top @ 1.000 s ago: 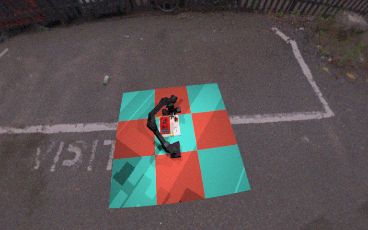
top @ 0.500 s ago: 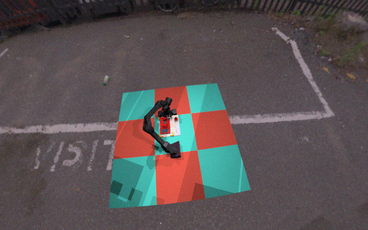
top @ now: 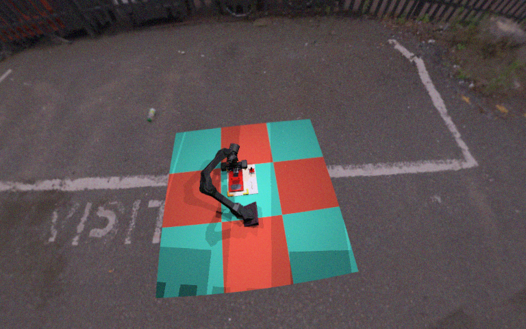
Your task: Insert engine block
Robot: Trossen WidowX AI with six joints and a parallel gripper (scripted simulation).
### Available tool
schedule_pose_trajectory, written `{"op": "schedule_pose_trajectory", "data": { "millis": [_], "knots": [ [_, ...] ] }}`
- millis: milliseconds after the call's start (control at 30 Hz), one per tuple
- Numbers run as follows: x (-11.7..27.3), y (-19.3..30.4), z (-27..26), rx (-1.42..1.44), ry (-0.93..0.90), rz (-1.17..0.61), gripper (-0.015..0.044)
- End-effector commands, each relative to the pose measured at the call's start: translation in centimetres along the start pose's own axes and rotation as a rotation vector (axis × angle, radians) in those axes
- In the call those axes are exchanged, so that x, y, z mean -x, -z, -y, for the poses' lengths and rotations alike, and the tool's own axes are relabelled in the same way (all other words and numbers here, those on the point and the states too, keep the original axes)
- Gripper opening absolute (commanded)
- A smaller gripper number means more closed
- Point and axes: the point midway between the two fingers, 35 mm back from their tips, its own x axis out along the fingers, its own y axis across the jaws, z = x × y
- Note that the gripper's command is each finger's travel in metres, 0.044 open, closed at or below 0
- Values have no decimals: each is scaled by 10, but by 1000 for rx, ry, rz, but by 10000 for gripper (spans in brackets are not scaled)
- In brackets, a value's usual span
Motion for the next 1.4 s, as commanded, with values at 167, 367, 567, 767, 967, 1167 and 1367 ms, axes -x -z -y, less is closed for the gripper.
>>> {"op": "schedule_pose_trajectory", "data": {
  "millis": [167, 367, 567, 767, 967, 1167, 1367],
  "knots": [
    [-7, 7, -13, -11, -11, -1, 53],
    [-7, 7, -13, -22, -11, -1, 159],
    [-7, 7, -13, -22, -11, -1, 159],
    [-7, 6, -13, -9, -11, -1, 159],
    [-7, 6, -13, -9, -11, -1, 159],
    [-7, 6, -13, 6, -11, -1, 159],
    [-7, 5, -13, 28, -11, -1, 159]
  ]
}}
